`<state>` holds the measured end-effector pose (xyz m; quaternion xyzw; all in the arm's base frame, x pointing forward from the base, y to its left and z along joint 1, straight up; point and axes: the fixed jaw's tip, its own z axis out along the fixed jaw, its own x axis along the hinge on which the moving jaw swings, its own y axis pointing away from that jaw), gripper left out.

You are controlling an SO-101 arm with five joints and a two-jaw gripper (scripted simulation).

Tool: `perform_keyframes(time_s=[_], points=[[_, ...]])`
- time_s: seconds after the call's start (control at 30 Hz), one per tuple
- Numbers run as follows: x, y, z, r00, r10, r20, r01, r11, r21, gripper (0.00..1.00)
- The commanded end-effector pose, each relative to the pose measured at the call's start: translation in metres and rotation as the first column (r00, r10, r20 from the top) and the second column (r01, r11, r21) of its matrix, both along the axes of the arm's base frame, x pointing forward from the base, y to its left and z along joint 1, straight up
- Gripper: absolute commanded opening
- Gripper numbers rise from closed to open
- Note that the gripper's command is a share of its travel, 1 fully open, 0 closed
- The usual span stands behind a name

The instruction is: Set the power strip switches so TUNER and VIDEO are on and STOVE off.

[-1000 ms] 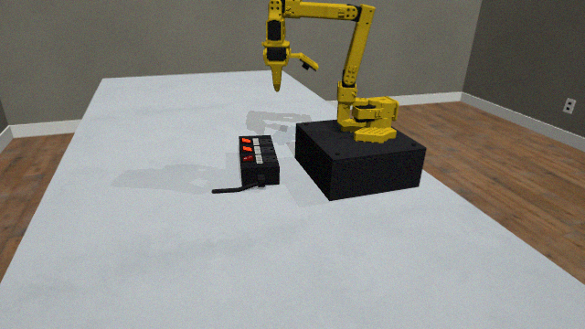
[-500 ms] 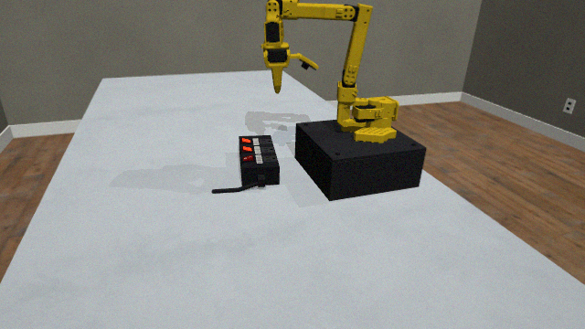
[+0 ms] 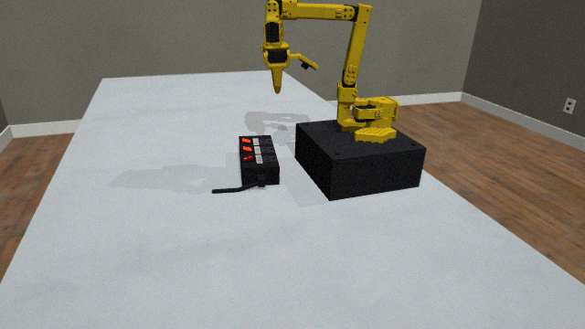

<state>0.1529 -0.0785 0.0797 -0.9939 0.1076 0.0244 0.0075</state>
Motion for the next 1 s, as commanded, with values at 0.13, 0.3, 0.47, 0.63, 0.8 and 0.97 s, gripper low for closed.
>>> perform_keyframes(time_s=[0.13, 0.3, 0.47, 0.63, 0.8, 0.97], points=[[0.002, 0.001, -0.003, 0.999, 0.016, -0.028, -0.016, 1.0, 0.014, 0.0], [0.012, -0.001, -0.011, 0.998, 0.015, -0.059, -0.013, 1.0, 0.027, 0.0], [0.022, -0.004, -0.022, 0.995, 0.013, -0.096, -0.009, 0.999, 0.042, 0.0], [0.031, -0.006, -0.036, 0.991, 0.012, -0.133, -0.004, 0.998, 0.055, 0.0], [0.037, -0.007, -0.049, 0.986, 0.011, -0.164, 0.0, 0.998, 0.066, 0.0], [0.039, -0.007, -0.053, 0.985, 0.011, -0.173, 0.001, 0.998, 0.069, 0.0]])
